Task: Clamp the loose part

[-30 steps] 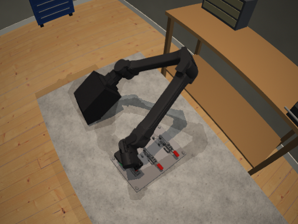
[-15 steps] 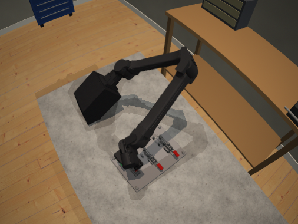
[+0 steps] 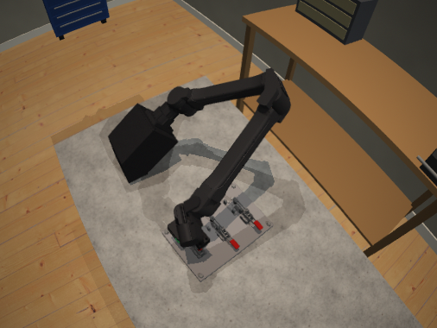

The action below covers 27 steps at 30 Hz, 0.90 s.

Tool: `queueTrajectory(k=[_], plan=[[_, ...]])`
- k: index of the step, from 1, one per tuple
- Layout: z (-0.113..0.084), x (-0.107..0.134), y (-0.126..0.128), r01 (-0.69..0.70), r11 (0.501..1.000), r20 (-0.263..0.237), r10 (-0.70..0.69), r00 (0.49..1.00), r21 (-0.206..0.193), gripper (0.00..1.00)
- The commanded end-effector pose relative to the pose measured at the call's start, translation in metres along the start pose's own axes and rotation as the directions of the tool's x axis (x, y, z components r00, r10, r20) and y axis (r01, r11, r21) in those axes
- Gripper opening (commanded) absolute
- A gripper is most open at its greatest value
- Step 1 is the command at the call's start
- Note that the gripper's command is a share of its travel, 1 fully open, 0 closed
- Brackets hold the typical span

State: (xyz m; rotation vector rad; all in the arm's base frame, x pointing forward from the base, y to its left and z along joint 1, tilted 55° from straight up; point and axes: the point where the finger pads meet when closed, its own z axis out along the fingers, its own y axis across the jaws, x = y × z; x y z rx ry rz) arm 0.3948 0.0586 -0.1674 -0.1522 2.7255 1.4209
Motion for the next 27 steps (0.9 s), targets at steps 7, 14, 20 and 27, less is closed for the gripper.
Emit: queueTrajectory(k=[7,14,20,27], plan=[[-0.005,0.002,-0.003,0.004,1.000,0.016,-0.004,1.000,0.001,0.00],[-0.005,0.002,-0.003,-0.005,1.000,0.016,0.005,1.000,0.001,0.00],[-0.005,0.002,-0.003,-0.009,1.000,0.016,0.009,1.000,0.000,0.00],[-0.006,-0.008,-0.009,-0.012,1.000,0.015,0.012,1.000,-0.001,0.00]])
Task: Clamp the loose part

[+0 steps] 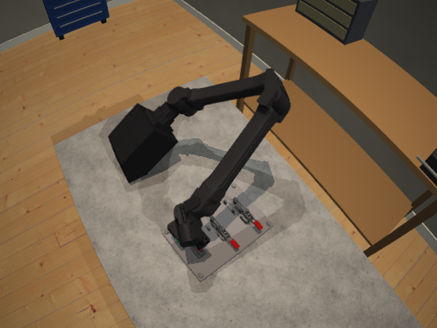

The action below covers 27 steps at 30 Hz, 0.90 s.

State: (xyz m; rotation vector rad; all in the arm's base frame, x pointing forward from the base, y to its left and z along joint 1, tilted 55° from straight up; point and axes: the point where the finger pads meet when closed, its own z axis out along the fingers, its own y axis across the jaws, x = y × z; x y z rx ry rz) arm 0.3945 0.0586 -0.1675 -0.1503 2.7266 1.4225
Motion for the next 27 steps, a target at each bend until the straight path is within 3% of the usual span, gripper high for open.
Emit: queueTrajectory(k=[1,27], plan=[[-0.0064,-0.0087,-0.0095,-0.010,1.000,0.017,0.010,1.000,0.000,0.00],[-0.0064,-0.0114,-0.0109,0.005,1.000,0.026,-0.005,1.000,0.005,0.00]])
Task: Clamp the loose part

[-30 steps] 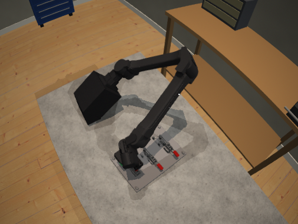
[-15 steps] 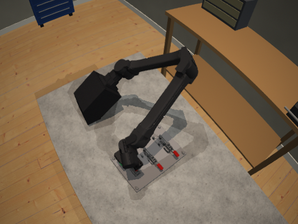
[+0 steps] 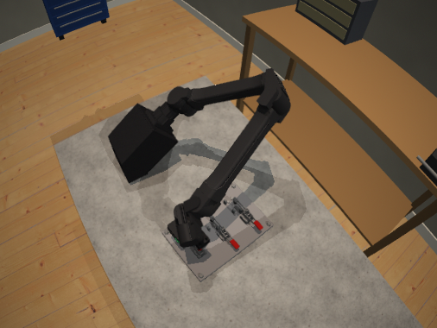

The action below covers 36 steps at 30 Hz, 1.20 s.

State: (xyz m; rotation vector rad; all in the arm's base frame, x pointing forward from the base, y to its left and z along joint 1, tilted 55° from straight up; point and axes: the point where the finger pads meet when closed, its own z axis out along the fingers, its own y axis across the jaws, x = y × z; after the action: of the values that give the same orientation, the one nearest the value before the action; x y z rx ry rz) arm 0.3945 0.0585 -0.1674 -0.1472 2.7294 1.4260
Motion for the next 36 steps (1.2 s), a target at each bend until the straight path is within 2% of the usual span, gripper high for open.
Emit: queueTrajectory(k=[1,4,36], plan=[[-0.0065,-0.0104,-0.0099,0.011,1.000,0.030,-0.012,0.999,0.007,0.00],[-0.0062,-0.0005,-0.0046,0.003,1.000,0.024,-0.003,1.000,0.004,0.00],[-0.0084,-0.0006,-0.0007,0.003,1.000,0.023,-0.003,1.000,0.005,0.00]])
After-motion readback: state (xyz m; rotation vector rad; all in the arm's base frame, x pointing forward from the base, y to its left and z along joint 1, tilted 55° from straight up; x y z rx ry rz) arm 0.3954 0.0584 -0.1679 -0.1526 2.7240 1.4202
